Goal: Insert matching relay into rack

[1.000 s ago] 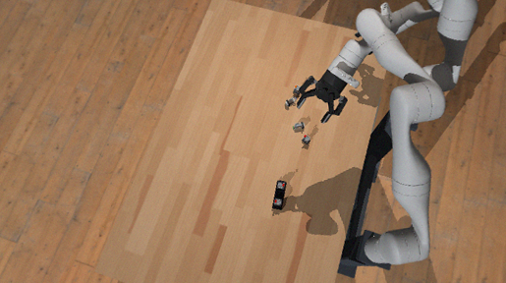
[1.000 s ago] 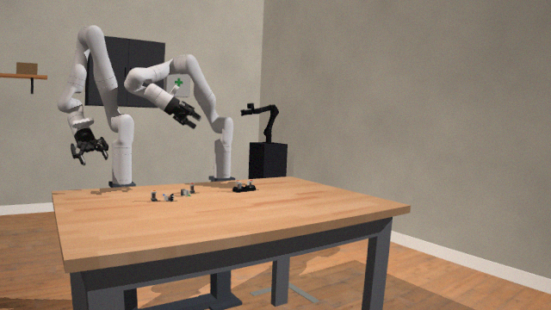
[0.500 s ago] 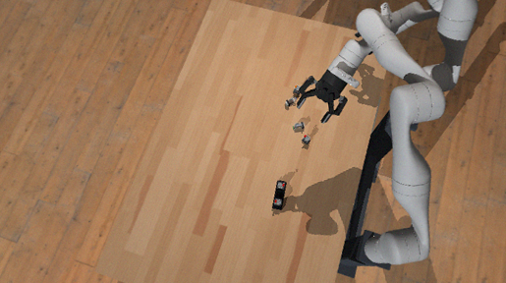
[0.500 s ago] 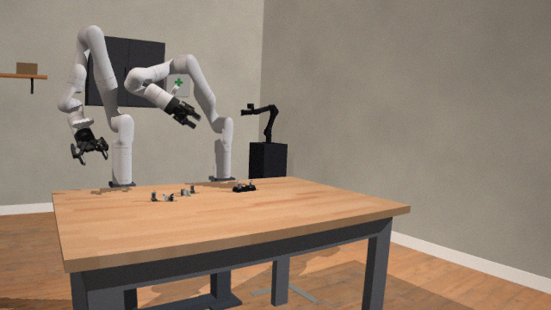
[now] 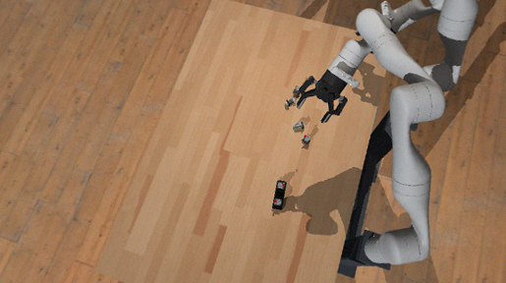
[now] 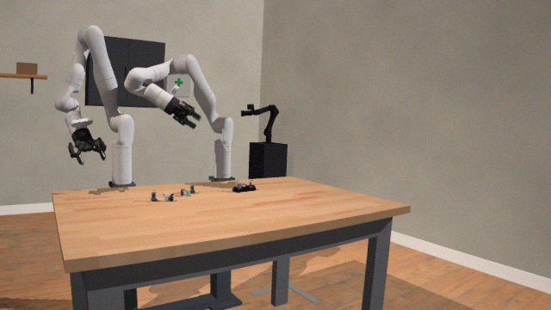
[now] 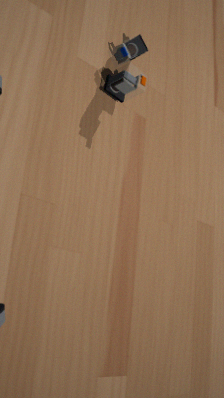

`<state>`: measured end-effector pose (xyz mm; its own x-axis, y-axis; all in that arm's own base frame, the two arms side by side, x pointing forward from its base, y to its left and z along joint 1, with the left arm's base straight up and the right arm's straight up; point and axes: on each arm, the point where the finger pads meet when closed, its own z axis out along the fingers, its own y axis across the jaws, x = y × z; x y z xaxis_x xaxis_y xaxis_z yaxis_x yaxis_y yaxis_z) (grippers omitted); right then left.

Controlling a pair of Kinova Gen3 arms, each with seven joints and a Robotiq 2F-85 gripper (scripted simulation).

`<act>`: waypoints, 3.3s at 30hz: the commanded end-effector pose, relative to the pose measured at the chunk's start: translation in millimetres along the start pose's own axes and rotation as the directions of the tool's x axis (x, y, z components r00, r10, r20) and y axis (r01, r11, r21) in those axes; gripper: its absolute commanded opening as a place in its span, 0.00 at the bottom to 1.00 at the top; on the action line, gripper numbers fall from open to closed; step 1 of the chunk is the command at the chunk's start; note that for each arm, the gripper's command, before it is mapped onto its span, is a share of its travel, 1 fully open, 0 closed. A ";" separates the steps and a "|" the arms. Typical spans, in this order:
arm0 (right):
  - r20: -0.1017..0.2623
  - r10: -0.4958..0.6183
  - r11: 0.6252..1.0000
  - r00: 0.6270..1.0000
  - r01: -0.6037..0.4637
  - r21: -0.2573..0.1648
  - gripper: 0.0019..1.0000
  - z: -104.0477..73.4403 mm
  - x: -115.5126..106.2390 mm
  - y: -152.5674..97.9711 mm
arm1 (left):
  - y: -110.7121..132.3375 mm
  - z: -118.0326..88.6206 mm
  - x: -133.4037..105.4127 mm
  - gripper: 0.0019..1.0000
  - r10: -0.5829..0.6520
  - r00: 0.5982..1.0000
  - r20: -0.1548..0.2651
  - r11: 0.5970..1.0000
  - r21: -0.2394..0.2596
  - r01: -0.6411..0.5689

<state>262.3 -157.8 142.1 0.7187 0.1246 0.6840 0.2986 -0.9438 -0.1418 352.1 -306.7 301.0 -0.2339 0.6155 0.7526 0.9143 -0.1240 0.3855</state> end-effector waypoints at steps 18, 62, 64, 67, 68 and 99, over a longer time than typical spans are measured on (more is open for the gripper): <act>0.118 -0.531 0.846 0.839 0.518 0.125 1.00 -57.1 -42.0 58.7 | 0.5 -0.5 0.7 1.00 -0.002 1.000 0.001 1.000 0.000 0.002; 0.281 -0.930 0.357 0.238 0.771 0.527 1.00 -229.1 -151.5 170.0 | 0.5 -0.5 0.7 1.00 -0.002 1.000 0.001 1.000 0.000 0.002; 0.283 -0.935 0.341 0.214 0.766 0.546 1.00 -238.1 -155.5 174.1 | 0.5 -0.5 0.7 1.00 -0.002 1.000 0.001 1.000 0.000 0.002; 0.285 -0.941 0.318 0.180 0.756 0.573 1.00 -251.7 -161.3 180.0 | 0.5 -0.5 0.7 1.00 -0.002 1.000 0.001 1.000 0.000 0.002; 0.285 -0.941 0.318 0.180 0.756 0.573 1.00 -251.7 -161.3 180.0 | 0.5 -0.5 0.7 1.00 -0.002 1.000 0.001 1.000 0.000 0.002; 0.286 -0.953 0.268 0.101 0.722 0.638 1.00 -286.3 -174.7 193.4 | 2.3 24.6 -7.6 1.00 0.048 0.998 0.048 0.998 0.049 -0.051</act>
<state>18.0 -449.8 199.7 -0.0233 0.9997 -0.0039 0.9997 0.0233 0.0072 357.4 -301.6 288.9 -0.1977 0.6349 0.7468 0.9290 -0.1218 0.3495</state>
